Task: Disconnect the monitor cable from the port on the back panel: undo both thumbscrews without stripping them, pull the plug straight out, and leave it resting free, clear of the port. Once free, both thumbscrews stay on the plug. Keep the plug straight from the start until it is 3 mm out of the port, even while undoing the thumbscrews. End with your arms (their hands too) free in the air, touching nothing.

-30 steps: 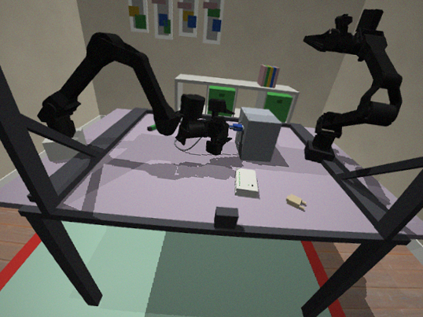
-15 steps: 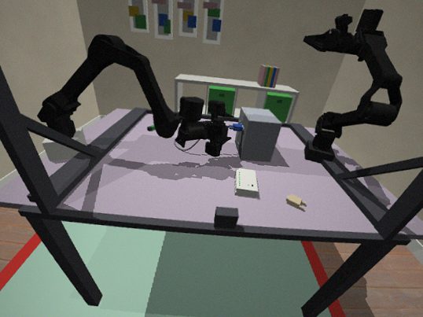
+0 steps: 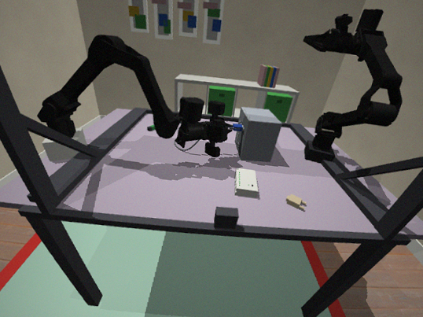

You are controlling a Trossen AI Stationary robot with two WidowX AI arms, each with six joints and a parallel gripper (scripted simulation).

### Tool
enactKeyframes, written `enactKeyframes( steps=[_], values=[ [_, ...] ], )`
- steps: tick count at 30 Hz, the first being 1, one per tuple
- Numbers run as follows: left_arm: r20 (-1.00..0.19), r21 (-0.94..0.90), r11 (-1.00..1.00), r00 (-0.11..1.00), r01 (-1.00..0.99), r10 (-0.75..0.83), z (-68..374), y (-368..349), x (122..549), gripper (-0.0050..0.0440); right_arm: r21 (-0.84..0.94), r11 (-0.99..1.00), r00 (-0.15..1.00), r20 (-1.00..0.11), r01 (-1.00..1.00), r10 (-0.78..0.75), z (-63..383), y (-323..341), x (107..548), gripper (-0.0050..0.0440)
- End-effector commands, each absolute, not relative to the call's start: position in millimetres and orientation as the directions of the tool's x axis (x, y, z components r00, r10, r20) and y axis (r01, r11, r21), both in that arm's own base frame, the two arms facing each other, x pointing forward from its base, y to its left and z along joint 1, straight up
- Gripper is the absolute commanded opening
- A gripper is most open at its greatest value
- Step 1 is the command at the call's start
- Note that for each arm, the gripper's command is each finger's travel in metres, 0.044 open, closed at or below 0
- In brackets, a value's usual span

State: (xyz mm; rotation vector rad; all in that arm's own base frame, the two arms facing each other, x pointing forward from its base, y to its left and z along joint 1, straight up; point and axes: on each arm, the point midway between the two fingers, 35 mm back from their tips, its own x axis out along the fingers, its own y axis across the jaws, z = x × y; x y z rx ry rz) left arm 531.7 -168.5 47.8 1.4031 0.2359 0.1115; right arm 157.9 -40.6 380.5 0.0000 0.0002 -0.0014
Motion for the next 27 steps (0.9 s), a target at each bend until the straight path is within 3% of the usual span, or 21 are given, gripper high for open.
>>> enactKeyframes(
  steps=[1, 27],
  values=[
    [-0.077, 0.984, 0.174, 0.973, 0.039, 0.218, 60.0, -169.3, 533.4, 0.0000, -0.006, 1.000, 1.000, 0.001, 0.000, 0.000, 383.4, -39.4, 157.6, 0.0440],
    [-0.174, 0.938, 0.330, 0.965, 0.103, 0.194, 63.6, -168.4, 533.8, 0.0000, -0.006, 1.000, 1.000, 0.001, 0.000, 0.000, 383.4, -39.4, 157.6, 0.0440]
  ],
)
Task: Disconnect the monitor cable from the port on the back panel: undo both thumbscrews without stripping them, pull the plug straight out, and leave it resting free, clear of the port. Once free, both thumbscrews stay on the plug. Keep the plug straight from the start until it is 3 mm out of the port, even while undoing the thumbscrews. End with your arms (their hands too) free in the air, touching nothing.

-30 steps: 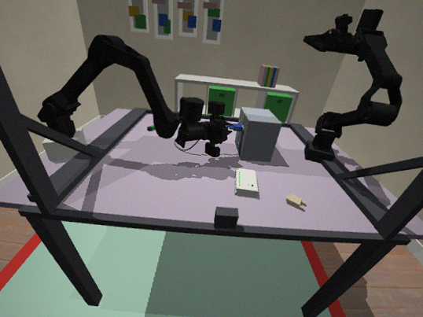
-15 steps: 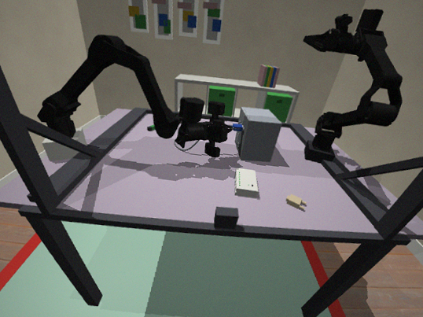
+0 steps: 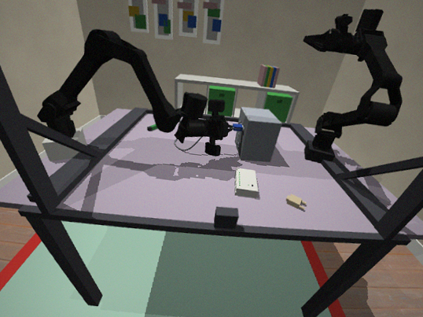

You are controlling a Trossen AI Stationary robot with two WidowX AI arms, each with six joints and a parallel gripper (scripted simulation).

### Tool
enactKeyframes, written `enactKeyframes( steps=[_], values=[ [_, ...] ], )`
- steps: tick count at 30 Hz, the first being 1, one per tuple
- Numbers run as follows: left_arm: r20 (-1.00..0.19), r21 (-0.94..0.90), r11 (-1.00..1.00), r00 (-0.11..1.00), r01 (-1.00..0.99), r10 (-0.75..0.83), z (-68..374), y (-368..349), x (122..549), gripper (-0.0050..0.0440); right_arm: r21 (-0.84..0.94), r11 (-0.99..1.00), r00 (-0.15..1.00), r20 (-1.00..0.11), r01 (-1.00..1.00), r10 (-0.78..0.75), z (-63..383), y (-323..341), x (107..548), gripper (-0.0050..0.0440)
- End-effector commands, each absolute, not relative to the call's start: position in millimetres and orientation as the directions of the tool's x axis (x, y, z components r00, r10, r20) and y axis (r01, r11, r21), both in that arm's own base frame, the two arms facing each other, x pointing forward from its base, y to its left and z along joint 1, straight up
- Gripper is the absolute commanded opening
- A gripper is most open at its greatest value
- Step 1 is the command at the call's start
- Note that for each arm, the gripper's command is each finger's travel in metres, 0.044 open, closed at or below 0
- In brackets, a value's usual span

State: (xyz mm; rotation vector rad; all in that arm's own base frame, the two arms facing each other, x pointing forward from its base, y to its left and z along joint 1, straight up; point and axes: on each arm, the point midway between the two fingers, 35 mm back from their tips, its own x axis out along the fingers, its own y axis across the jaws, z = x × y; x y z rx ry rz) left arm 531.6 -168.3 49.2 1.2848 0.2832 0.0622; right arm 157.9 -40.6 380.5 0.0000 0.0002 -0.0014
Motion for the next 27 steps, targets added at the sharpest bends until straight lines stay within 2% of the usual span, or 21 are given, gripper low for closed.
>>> enactKeyframes(
  steps=[1, 27],
  values=[
    [-0.174, 0.938, 0.330, 0.965, 0.103, 0.194, 63.6, -168.4, 533.8, 0.0000, -0.006, 1.000, 1.000, 0.001, 0.000, 0.000, 383.4, -39.4, 157.6, 0.0440],
    [-0.284, 0.843, 0.507, 0.948, 0.177, 0.142, 67.9, -166.6, 534.6, 0.0000, -0.006, 1.000, 1.000, 0.001, 0.000, 0.000, 383.4, -39.4, 157.6, 0.0440]
  ],
)
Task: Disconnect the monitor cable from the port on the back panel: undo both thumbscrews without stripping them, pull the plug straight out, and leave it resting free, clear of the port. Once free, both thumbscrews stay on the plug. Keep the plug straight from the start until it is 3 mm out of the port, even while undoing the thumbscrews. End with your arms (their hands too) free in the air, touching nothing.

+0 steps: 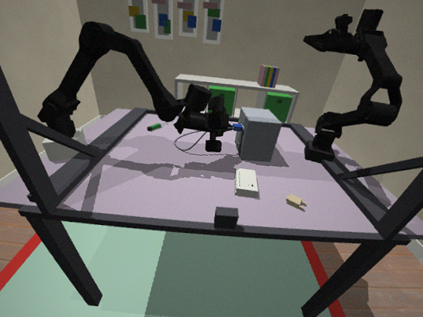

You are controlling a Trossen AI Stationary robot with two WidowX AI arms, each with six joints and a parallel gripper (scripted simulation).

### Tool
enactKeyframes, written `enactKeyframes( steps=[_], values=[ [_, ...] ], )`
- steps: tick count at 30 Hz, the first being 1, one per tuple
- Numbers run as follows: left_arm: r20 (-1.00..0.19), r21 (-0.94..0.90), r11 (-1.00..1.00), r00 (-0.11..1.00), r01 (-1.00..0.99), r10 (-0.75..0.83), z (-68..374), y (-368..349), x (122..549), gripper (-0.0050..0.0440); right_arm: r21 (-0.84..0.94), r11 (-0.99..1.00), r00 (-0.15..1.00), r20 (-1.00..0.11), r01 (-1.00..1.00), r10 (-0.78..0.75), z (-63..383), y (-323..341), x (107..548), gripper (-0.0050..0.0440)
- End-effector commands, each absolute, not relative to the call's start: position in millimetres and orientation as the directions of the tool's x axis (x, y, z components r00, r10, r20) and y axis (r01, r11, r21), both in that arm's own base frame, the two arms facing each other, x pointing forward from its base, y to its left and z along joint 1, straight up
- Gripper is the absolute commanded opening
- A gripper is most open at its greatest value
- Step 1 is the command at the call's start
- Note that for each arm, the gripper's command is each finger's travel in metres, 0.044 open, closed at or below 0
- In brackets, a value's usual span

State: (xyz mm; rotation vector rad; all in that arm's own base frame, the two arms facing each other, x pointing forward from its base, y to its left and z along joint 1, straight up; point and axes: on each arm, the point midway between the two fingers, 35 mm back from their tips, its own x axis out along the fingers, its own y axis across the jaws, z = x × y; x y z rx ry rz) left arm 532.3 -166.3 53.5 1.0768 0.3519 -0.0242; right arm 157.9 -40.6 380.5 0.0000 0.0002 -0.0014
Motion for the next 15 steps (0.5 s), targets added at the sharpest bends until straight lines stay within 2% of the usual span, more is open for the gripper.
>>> enactKeyframes(
  steps=[1, 15],
  values=[
    [-0.292, 0.834, 0.520, 0.947, 0.182, 0.137, 68.2, -166.5, 534.8, 0.0000, -0.006, 1.000, 1.000, 0.001, 0.000, 0.000, 383.4, -39.4, 157.6, 0.0440],
    [-0.355, 0.750, 0.622, 0.930, 0.225, 0.091, 70.8, -164.8, 535.5, 0.0000, -0.006, 1.000, 1.000, 0.001, 0.000, 0.000, 383.4, -39.4, 157.6, 0.0440]
  ],
)
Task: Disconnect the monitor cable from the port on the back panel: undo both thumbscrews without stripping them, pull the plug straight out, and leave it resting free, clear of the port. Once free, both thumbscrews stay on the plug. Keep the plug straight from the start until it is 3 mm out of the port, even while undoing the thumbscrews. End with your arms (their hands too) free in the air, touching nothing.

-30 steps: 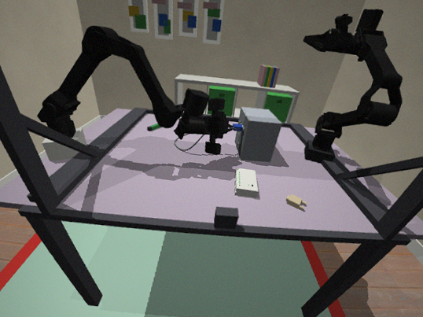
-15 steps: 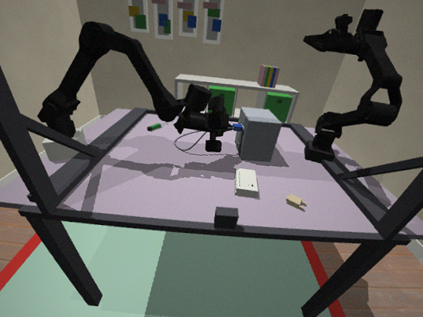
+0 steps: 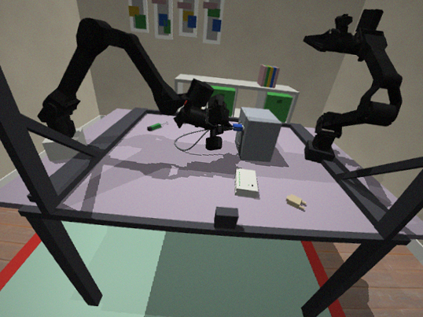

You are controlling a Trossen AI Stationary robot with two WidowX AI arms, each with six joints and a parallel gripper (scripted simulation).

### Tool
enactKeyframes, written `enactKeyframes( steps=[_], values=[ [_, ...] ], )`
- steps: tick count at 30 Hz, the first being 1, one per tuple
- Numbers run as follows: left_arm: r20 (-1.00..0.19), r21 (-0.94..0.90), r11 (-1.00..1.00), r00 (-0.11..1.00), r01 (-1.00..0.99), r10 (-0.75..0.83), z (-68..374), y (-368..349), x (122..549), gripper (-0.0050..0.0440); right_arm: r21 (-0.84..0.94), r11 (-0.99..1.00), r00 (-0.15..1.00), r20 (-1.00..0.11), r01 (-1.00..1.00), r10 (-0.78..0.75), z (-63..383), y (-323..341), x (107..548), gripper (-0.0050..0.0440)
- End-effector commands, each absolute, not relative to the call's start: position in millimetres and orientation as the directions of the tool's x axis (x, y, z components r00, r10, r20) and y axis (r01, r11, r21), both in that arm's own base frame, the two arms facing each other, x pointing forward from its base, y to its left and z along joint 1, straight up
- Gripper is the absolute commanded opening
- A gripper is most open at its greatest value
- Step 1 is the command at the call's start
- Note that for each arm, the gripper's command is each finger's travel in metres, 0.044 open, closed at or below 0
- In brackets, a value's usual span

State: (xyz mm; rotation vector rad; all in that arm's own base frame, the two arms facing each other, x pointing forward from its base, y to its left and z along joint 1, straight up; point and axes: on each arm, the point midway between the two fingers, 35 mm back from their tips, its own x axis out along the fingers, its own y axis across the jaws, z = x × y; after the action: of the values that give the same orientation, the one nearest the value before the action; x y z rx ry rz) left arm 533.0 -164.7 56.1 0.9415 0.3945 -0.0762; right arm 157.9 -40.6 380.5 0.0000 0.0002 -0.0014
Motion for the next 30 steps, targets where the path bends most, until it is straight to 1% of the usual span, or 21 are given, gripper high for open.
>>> enactKeyframes(
  steps=[1, 6, 12, 14, 26, 27, 30],
  values=[
    [-0.366, 0.733, 0.639, 0.927, 0.233, 0.082, 71.2, -164.5, 535.7, 0.0000, -0.006, 1.000, 1.000, 0.001, 0.000, 0.000, 383.4, -39.4, 157.6, 0.0440],
    [-0.375, 0.718, 0.654, 0.924, 0.239, 0.074, 71.6, -164.2, 535.7, 0.0000, -0.006, 1.000, 1.000, 0.001, 0.000, 0.000, 383.4, -39.4, 157.6, 0.0440],
    [-0.375, 0.718, 0.654, 0.924, 0.239, 0.074, 71.6, -164.2, 535.7, 0.0144, -0.006, 1.000, 1.000, 0.001, 0.000, 0.000, 383.4, -39.4, 157.6, 0.0440],
    [-0.375, 0.718, 0.654, 0.924, 0.239, 0.074, 71.6, -164.2, 535.7, 0.0144, -0.006, 1.000, 1.000, 0.001, 0.000, 0.000, 383.4, -39.4, 157.6, 0.0440],
    [-0.375, 0.718, 0.654, 0.924, 0.239, 0.074, 71.6, -164.2, 535.7, 0.0432, -0.006, 1.000, 1.000, 0.001, 0.000, 0.000, 383.4, -39.4, 157.6, 0.0440],
    [-0.375, 0.718, 0.654, 0.924, 0.239, 0.074, 71.6, -164.2, 535.7, 0.0440, -0.006, 1.000, 1.000, 0.001, 0.000, 0.000, 383.4, -39.4, 157.6, 0.0440],
    [-0.375, 0.718, 0.654, 0.924, 0.239, 0.074, 71.6, -164.2, 535.7, 0.0440, -0.006, 1.000, 1.000, 0.001, 0.000, 0.000, 383.4, -39.4, 157.6, 0.0440]
  ],
)
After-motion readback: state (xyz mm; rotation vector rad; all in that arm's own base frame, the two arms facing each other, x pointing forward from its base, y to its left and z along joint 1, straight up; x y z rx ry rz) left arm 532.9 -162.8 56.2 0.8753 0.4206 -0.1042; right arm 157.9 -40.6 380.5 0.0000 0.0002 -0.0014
